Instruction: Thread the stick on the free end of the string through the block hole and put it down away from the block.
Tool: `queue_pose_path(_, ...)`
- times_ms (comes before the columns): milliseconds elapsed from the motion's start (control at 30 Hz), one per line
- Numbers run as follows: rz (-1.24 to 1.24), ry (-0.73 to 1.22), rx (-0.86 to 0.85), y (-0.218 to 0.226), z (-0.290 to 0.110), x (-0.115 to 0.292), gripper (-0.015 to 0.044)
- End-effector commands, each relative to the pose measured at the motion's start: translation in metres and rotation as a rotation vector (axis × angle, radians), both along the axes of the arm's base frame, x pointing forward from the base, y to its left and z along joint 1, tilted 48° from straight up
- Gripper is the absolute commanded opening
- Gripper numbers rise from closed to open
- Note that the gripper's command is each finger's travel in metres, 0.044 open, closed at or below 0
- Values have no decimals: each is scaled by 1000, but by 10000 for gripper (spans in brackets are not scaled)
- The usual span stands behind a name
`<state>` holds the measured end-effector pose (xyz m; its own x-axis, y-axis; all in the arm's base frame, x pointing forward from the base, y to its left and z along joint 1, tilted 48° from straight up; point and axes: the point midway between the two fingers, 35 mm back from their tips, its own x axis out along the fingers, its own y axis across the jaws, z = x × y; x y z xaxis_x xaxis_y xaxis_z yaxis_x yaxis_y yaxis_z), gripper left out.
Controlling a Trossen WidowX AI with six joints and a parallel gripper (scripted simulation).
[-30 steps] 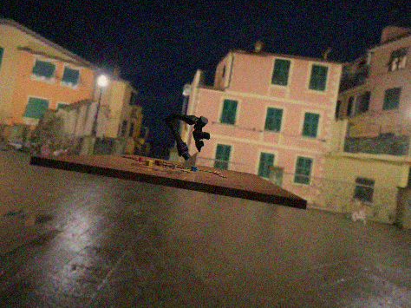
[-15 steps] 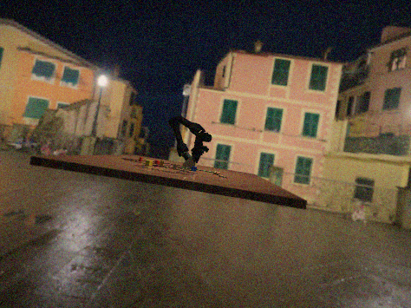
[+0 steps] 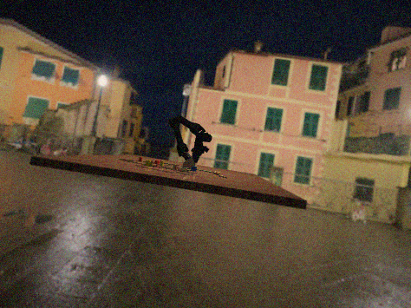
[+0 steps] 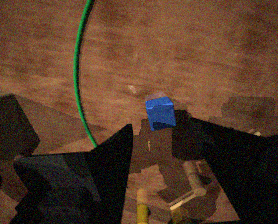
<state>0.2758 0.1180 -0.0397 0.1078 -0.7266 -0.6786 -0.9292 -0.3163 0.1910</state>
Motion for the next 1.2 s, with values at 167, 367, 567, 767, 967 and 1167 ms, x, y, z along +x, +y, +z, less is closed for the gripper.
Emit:
queue_pose_path(167, 0, 0, 0, 0, 0, 0, 218)
queue_pose_path(367, 0, 0, 0, 0, 0, 0, 61)
queue_pose_path(567, 0, 0, 0, 0, 0, 0, 0)
queue_pose_path(767, 0, 0, 0, 0, 0, 0, 0)
queue_pose_path(967, 0, 0, 0, 0, 0, 0, 0)
queue_pose_path(1167, 0, 0, 0, 0, 0, 0, 157)
